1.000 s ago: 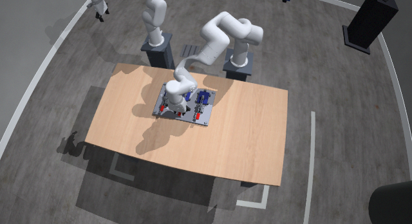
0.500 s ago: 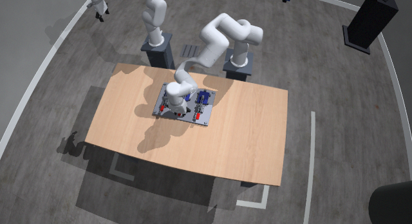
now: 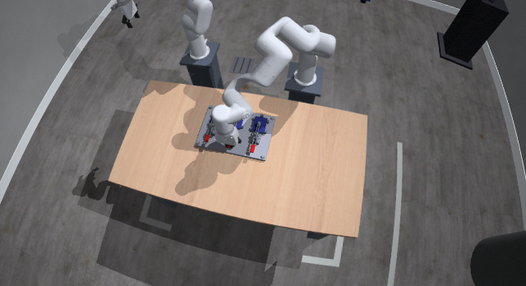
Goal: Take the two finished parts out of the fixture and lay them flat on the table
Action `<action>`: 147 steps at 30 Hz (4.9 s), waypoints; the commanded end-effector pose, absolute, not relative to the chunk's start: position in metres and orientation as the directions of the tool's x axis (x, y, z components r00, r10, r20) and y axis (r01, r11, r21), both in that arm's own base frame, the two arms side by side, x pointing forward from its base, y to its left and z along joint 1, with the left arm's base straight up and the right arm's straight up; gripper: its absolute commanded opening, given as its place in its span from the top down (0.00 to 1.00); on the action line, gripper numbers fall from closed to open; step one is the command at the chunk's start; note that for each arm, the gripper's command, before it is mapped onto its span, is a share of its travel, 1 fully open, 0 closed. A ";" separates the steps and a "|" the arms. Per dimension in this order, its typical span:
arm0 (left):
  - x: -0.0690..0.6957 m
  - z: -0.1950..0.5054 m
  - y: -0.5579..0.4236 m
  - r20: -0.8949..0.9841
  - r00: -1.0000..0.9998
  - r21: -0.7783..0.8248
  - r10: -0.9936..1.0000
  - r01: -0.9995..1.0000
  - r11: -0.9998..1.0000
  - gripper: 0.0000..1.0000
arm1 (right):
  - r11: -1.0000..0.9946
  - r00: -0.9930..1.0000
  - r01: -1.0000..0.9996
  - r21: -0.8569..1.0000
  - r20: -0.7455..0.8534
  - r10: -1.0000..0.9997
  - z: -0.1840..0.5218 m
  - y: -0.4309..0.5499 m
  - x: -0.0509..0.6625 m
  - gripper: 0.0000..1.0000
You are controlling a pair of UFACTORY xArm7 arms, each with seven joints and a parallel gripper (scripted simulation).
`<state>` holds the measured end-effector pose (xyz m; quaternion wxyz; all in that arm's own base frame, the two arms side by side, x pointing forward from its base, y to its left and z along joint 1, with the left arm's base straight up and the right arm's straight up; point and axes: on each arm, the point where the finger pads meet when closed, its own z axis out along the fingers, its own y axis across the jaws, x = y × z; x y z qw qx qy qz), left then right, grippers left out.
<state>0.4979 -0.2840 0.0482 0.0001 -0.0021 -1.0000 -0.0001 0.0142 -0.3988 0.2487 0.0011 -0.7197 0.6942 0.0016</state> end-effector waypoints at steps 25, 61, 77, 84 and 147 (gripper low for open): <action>0.499 0.050 -0.285 -0.004 -1.000 -0.002 0.004 0.004 1.000 1.00 | -0.036 0.036 -0.999 0.000 0.000 -0.999 0.250 -0.400 0.014 0.00; 0.496 0.058 -0.285 -0.004 -1.000 -0.002 0.004 0.004 1.000 1.00 | -0.036 0.036 -0.999 0.000 0.000 -0.999 0.250 -0.400 0.014 0.00; 0.490 0.067 -0.285 -0.004 -1.000 -0.002 0.004 0.004 1.000 1.00 | -0.036 0.036 -0.999 0.000 0.000 -0.999 0.250 -0.400 0.014 0.00; 0.487 0.070 -0.285 -0.004 -1.000 -0.002 0.004 0.004 1.000 1.00 | -0.036 0.036 -0.999 0.000 0.000 -0.999 0.250 -0.400 0.014 0.00; 0.452 0.083 -0.285 -0.004 -1.000 -0.002 0.004 0.004 1.000 1.00 | -0.036 0.036 -0.999 0.000 0.000 -0.999 0.250 -0.400 0.014 0.00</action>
